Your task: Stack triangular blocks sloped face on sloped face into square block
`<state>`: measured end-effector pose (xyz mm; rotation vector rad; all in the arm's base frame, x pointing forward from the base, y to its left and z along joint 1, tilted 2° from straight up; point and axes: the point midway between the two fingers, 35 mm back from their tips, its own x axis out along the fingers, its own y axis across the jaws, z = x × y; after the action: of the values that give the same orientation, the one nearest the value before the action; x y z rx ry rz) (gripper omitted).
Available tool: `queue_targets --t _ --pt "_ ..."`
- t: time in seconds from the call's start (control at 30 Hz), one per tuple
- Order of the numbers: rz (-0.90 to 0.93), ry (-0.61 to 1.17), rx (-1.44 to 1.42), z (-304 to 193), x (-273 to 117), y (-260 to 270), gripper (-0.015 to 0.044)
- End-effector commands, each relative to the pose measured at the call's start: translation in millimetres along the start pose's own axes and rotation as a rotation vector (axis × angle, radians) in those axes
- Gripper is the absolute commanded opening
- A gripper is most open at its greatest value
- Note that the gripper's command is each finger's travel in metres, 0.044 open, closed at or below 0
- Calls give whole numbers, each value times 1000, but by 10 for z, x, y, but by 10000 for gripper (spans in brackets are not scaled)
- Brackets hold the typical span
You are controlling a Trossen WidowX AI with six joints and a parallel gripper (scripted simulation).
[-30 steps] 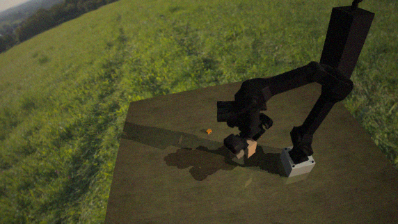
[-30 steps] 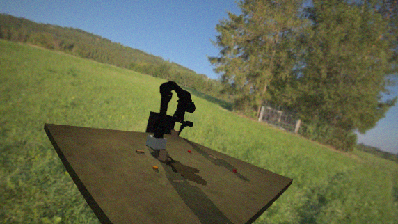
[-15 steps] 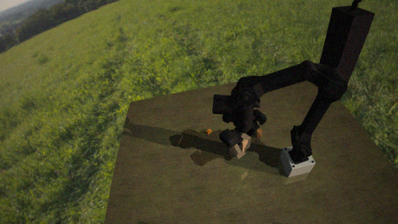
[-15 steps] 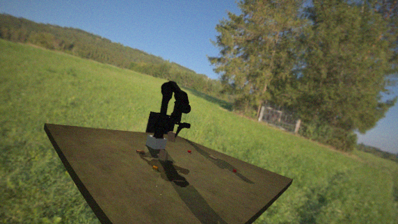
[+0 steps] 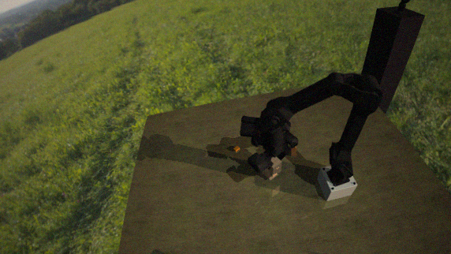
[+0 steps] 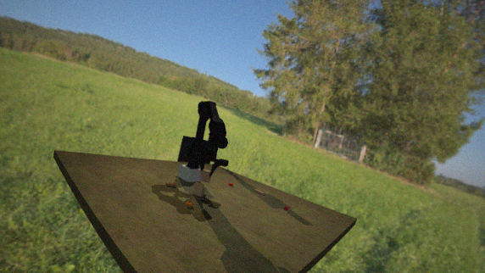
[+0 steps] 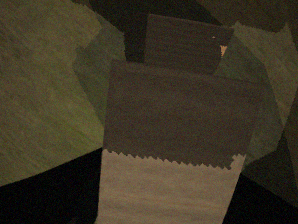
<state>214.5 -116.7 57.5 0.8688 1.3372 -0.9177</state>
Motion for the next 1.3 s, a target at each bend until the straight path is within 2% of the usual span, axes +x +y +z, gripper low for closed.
queue_targets --t 0.0,0.2,1.27 --pt "-12 6 -3 22 116 -23 0" --pt "-12 5 -3 90 307 -37 0" --pt "-8 4 -5 75 310 -57 0"
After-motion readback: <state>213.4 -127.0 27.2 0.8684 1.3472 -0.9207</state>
